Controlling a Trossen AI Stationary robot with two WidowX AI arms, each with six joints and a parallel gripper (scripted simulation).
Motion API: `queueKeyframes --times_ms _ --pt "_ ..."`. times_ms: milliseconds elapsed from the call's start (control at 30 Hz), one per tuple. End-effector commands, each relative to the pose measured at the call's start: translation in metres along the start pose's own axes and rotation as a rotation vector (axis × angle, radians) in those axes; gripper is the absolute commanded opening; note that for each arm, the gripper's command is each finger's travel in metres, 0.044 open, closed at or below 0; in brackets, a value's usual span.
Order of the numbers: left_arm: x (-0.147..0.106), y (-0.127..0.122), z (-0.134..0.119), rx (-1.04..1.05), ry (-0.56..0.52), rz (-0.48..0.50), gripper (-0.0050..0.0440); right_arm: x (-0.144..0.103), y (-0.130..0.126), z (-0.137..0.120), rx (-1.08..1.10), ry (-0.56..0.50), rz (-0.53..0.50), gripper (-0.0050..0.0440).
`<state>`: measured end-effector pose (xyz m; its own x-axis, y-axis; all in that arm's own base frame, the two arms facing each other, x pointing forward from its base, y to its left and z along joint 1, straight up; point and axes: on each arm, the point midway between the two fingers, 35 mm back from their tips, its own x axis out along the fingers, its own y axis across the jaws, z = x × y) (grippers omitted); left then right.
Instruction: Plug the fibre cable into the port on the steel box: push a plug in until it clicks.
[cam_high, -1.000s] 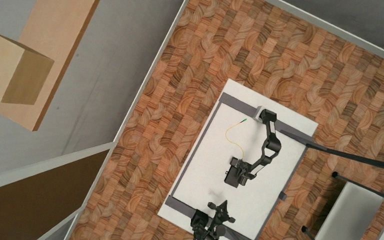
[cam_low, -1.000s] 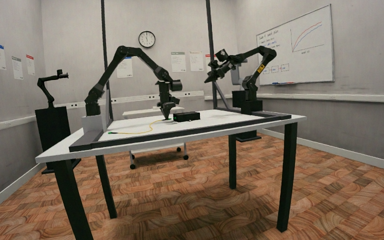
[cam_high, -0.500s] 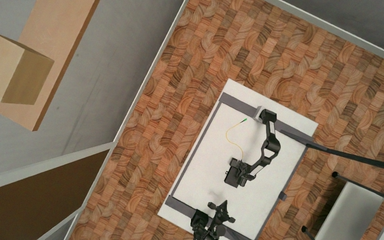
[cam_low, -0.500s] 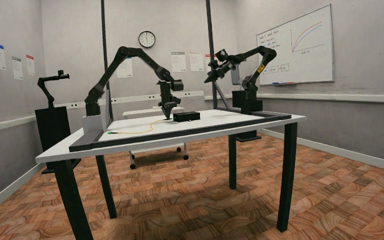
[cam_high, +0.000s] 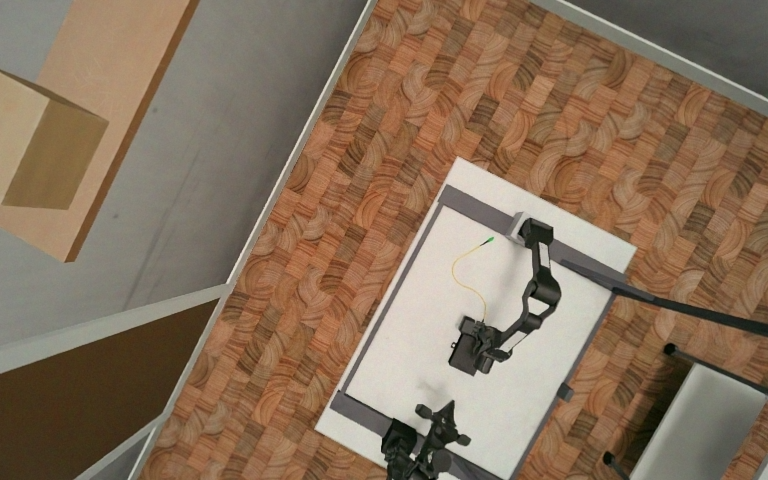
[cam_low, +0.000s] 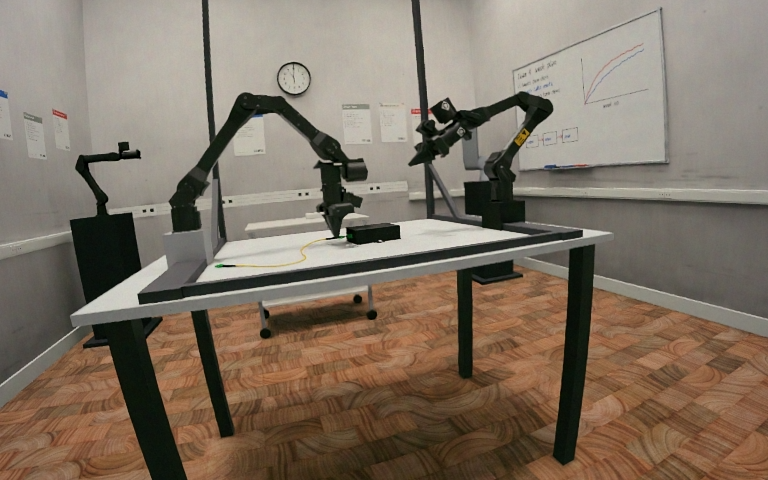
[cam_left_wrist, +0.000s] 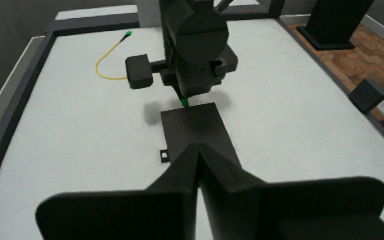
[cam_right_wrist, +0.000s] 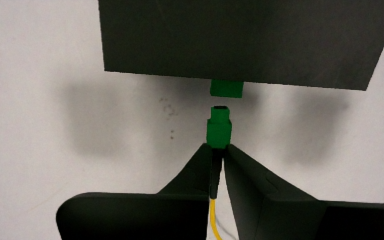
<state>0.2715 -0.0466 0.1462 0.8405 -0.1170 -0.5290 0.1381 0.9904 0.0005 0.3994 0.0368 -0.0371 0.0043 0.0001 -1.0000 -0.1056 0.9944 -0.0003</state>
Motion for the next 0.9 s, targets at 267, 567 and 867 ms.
queueKeyframes --times_ms 267,567,867 --pt "-0.002 0.000 0.005 -0.002 -0.013 0.000 -0.0050 -0.024 -0.002 0.011 0.003 -0.052 -0.002 0.0000" --pt "-0.002 0.000 0.005 -0.002 -0.013 0.000 -0.0050 -0.019 0.000 0.009 0.063 -0.034 -0.005 0.0000" --pt "-0.002 0.000 0.005 -0.002 -0.013 0.000 -0.0050 -0.015 0.000 0.009 0.061 -0.025 -0.005 0.0000"
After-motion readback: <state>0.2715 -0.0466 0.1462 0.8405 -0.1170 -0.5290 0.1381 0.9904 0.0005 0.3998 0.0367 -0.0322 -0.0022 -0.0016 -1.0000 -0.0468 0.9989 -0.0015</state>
